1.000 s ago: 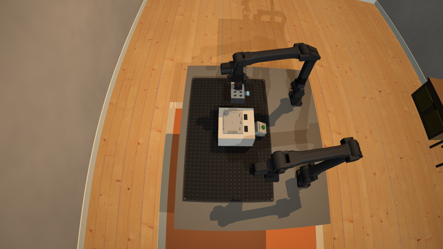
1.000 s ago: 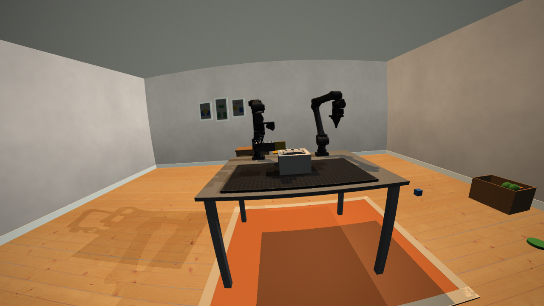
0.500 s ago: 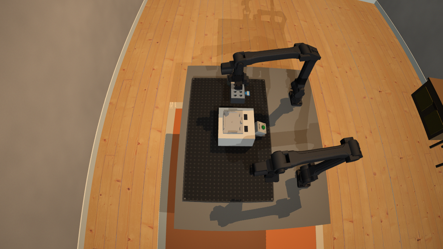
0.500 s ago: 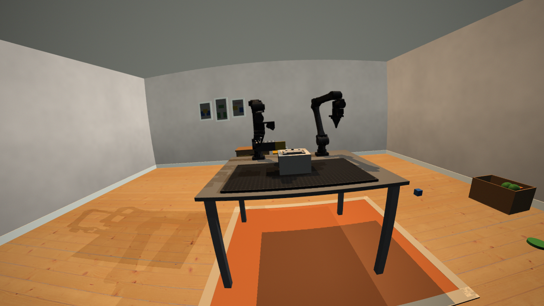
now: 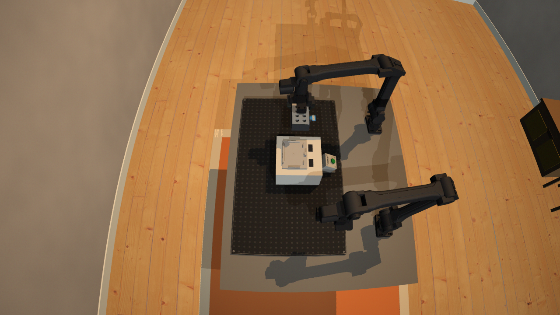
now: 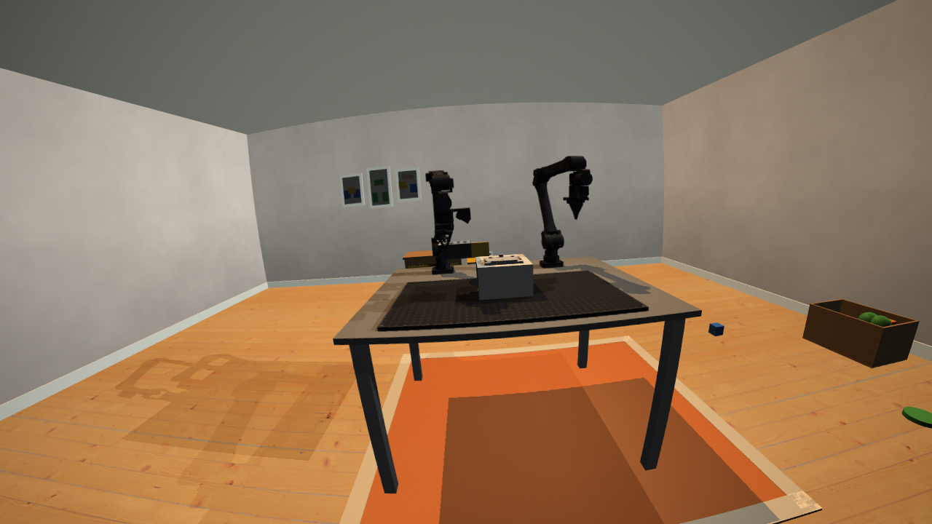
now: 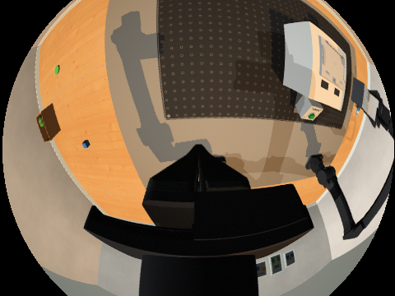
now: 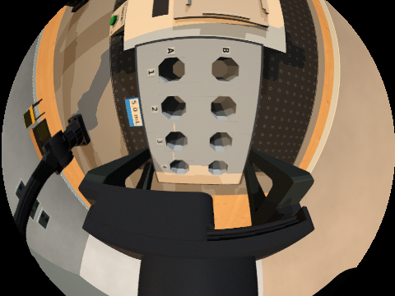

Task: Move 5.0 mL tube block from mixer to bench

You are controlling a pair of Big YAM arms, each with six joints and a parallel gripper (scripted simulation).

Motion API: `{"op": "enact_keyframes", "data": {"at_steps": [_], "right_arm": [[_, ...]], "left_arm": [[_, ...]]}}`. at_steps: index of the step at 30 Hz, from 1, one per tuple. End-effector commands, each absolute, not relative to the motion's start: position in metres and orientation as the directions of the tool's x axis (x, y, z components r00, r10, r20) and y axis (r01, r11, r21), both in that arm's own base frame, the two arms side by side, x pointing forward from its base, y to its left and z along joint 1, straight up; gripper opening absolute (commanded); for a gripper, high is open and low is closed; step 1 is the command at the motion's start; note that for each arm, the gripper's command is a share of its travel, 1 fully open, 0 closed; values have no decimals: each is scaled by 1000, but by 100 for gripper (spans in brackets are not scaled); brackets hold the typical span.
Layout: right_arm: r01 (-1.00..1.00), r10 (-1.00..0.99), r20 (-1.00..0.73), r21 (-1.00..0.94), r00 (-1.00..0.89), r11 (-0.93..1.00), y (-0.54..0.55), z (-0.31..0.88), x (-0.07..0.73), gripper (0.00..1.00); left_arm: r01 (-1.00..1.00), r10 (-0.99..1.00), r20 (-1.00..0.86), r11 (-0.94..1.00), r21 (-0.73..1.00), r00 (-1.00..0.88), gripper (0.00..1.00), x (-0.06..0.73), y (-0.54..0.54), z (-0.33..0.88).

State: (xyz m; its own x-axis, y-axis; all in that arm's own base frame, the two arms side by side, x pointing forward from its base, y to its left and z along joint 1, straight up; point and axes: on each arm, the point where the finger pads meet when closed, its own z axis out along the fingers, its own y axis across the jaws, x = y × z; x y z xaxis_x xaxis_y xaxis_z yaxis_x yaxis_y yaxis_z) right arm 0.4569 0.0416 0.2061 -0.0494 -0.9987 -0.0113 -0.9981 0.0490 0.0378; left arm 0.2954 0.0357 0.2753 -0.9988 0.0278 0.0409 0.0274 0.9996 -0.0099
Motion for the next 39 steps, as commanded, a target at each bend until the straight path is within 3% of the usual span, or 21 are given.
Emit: {"op": "enact_keyframes", "data": {"at_steps": [1, 39], "right_arm": [[-995, -997, -38, -78, -62, 65, 41, 257, 484, 0], [-991, -998, -43, -126, -40, 45, 48, 281, 475, 0]], "left_arm": [[28, 28, 59, 1000, -12, -998, 0, 296, 33, 275], [28, 28, 58, 1000, -12, -998, 0, 297, 34, 274]]}}
